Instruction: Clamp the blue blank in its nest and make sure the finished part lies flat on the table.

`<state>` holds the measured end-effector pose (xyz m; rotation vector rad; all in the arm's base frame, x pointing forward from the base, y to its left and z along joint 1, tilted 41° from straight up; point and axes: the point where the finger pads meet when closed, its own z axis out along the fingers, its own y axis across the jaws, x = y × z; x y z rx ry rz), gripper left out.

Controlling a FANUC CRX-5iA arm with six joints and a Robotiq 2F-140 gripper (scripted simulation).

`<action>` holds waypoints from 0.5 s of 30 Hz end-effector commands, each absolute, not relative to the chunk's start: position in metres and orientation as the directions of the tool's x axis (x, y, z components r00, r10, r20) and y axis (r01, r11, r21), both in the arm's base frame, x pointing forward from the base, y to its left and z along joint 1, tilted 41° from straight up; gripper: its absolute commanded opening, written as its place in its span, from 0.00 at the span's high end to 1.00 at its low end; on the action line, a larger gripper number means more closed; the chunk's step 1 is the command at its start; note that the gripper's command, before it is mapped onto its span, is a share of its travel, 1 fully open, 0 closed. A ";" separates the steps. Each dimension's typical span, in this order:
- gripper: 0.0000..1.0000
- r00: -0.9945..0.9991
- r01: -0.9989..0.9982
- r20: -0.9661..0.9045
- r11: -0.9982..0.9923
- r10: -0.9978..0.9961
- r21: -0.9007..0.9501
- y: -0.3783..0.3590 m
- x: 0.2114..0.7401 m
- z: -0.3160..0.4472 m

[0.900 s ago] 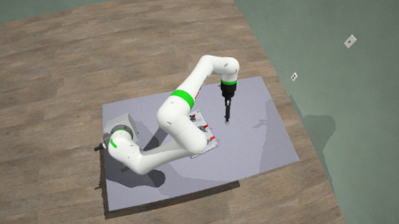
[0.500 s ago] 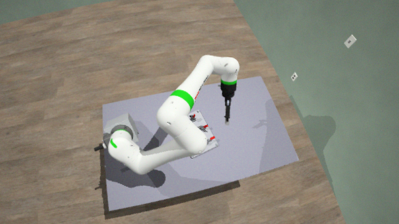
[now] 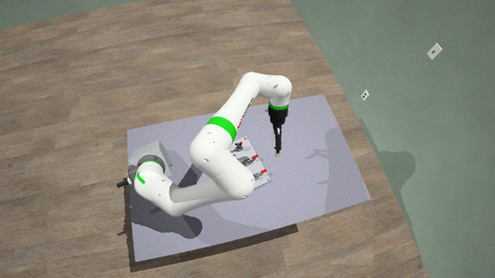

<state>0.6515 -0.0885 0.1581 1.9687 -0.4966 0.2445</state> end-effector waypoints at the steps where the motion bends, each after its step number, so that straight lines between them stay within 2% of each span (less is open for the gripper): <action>1: 0.00 0.925 -0.381 0.326 -0.444 -0.196 0.811 -0.090 0.634 0.145; 5: 0.00 0.959 -0.283 0.240 -0.534 -0.149 0.797 -0.092 0.601 0.121; 7: 0.00 0.959 -0.283 0.240 -0.534 -0.149 0.797 -0.092 0.601 0.121; 8: 0.00 0.973 -0.232 0.198 -0.577 -0.122 0.783 -0.094 0.581 0.108; 10: 0.00 0.973 -0.232 0.198 -0.577 -0.122 0.783 -0.094 0.581 0.108; 15: 0.00 0.995 -0.095 0.093 -0.681 -0.040 0.726 -0.098 0.519 0.071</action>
